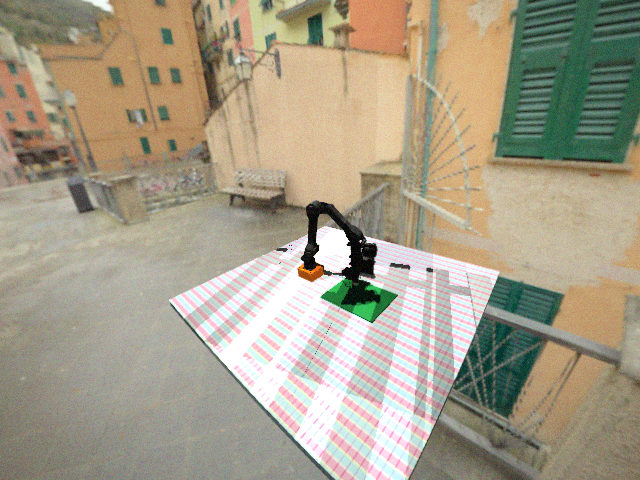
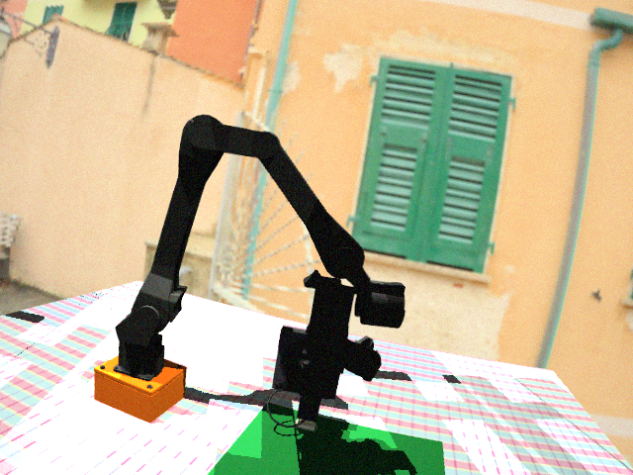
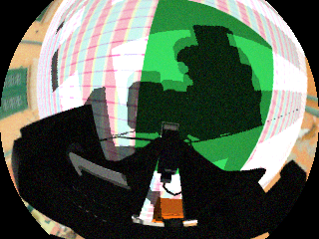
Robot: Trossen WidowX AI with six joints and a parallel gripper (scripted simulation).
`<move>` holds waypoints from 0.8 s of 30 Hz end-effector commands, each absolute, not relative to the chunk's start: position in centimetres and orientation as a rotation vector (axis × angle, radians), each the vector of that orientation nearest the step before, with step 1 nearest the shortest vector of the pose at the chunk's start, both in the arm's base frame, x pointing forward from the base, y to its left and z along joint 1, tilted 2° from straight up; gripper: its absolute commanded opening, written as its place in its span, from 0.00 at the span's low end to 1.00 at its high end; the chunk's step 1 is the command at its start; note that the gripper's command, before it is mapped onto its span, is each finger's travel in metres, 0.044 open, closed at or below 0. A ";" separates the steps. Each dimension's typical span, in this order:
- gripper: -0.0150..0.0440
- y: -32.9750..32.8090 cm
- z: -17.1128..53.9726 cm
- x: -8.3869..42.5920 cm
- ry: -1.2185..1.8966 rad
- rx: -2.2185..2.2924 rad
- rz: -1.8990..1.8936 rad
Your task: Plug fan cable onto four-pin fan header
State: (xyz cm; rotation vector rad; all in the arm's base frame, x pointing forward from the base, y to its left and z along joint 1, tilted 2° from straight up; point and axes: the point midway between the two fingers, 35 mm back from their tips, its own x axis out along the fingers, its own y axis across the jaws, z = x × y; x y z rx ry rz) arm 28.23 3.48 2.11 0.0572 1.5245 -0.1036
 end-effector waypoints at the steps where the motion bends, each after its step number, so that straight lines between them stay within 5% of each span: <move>1: 0.25 3.4 1.8 28.2 1.526 0.052 -0.104; 18: 0.25 3.4 0.7 28.3 1.526 0.052 -0.104; 24: 0.52 3.4 1.1 28.2 1.524 0.055 -0.106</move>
